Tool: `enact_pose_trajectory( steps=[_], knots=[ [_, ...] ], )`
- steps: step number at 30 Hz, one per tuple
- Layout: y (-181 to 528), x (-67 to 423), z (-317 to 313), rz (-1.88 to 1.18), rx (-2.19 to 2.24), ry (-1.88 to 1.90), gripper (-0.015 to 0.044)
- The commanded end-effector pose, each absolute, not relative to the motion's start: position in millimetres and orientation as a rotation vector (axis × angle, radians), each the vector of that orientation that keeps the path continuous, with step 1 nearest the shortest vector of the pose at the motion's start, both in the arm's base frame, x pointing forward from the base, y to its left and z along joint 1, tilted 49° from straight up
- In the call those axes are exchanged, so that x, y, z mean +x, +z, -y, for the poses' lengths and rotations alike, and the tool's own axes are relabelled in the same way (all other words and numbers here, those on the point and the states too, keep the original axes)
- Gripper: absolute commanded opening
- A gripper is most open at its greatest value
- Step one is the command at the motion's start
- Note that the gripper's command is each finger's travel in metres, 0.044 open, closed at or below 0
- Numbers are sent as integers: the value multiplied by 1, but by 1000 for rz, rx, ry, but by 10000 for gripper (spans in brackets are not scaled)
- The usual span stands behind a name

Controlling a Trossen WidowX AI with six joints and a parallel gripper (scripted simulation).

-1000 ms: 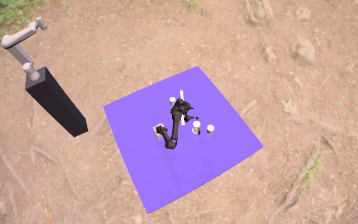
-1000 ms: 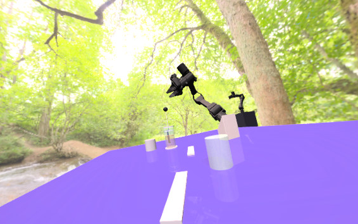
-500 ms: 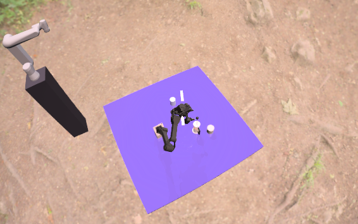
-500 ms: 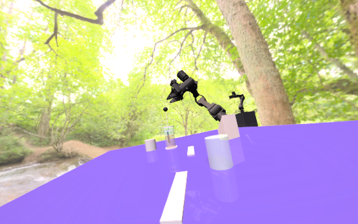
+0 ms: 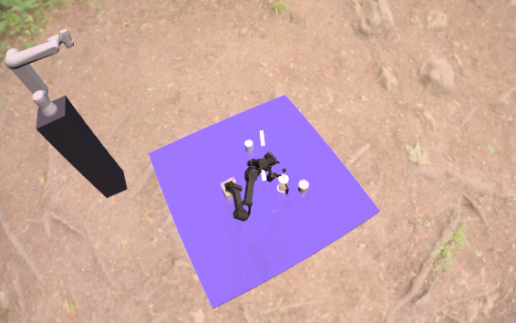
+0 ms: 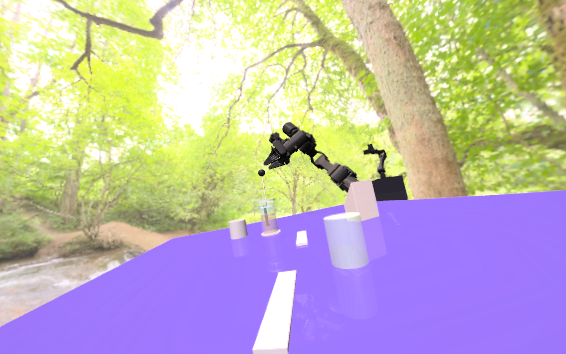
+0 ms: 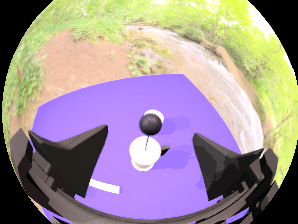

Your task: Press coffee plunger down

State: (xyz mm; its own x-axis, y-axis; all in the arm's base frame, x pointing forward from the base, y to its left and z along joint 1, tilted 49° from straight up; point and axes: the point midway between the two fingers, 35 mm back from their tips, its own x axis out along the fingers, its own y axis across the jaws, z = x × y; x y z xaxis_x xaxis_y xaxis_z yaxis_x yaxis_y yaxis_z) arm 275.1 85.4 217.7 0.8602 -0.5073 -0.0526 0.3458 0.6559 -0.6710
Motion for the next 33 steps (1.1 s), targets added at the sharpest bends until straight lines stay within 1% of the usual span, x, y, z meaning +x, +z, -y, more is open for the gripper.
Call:
enact_pose_trajectory(
  steps=[1,22,33],
  knots=[
    [216,280,-82,-250,-714,-486,440],
    [215,306,-66,-244,-715,-488,440],
    [215,306,-66,-244,-715,-488,151]
  ],
)
